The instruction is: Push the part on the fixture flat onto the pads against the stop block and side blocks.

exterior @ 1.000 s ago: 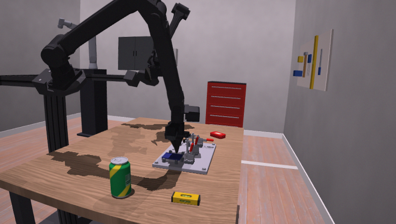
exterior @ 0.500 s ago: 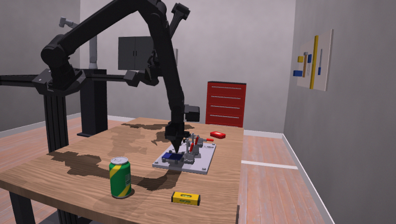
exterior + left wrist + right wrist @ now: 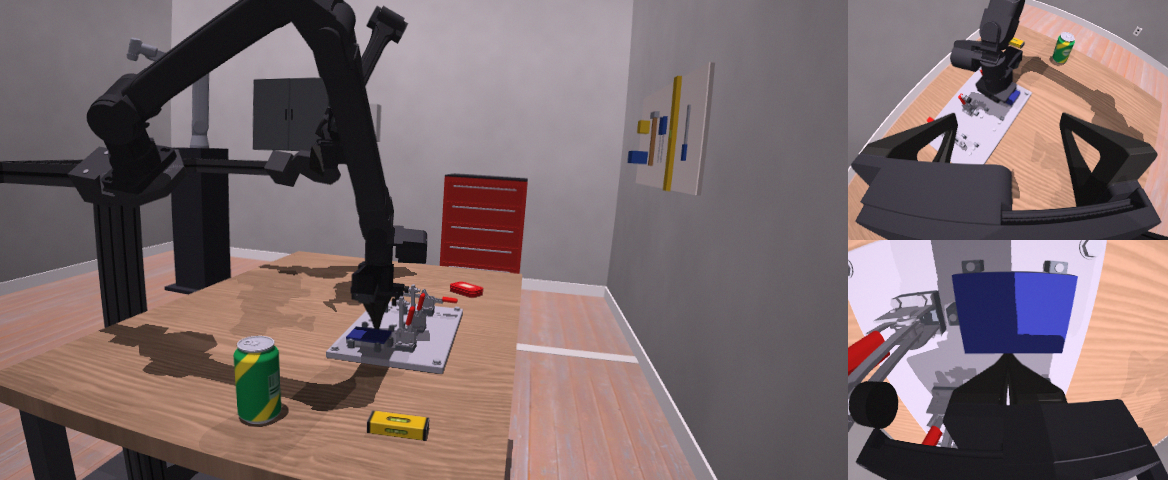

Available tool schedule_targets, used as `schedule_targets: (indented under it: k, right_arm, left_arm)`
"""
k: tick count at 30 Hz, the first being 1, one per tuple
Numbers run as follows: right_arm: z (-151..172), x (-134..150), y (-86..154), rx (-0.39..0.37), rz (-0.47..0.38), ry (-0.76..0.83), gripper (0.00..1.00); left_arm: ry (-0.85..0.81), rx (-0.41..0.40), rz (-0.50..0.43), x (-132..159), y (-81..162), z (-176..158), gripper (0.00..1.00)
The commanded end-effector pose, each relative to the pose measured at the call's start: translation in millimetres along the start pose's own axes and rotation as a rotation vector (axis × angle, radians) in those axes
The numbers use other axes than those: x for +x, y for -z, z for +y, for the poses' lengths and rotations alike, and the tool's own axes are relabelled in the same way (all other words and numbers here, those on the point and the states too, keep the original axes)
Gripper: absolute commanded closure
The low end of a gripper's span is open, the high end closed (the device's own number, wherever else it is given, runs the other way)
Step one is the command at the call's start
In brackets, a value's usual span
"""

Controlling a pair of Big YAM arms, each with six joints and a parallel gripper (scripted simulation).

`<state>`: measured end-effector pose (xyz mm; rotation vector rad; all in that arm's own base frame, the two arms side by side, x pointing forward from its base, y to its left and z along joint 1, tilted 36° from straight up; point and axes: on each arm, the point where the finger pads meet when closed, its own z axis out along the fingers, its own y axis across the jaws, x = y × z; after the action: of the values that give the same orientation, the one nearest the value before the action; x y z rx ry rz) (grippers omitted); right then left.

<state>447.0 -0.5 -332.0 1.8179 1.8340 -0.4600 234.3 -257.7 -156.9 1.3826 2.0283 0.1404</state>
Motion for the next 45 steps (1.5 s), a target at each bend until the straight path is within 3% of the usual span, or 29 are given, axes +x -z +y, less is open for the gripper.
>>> schedule_targets:
  k: [1,7,11,25,39,43,45]
  right_arm:
    - [3.8,-12.8,-0.7,-0.003,-0.01,-0.007,1.0]
    - [6.1,-22.3,0.5,0.001,-0.011,-0.014,1.0]
    - [-13.0,15.0,-2.9,0.028,-0.026,0.011,1.0]
    - [-2.8,6.5,-1.1,0.022,-0.02,-0.018,1.0]
    - [-16.4,5.2,38.1,0.026,-0.02,0.01,1.0]
    - [-16.6,6.6,13.0,0.04,-0.025,-0.001,1.0]
    - [-15.9,6.0,11.6,0.041,-0.025,-0.004,1.0]
  left_arm:
    - [0.019,-0.011,-0.024,-10.4,-2.1,2.9,0.0]
    - [0.019,-0.011,-0.024,-10.4,-2.1,2.9,0.0]
    - [0.019,-0.011,-0.024,-10.4,-2.1,2.9,0.0]
    - [0.019,-0.011,-0.024,-10.4,-2.1,2.9,0.0]
    - [0.019,-0.011,-0.024,-10.4,-2.1,2.9,0.0]
    - [0.019,-0.011,-0.024,-10.4,-2.1,2.9,0.0]
    - [0.019,-0.011,-0.024,-10.4,-2.1,2.9,0.0]
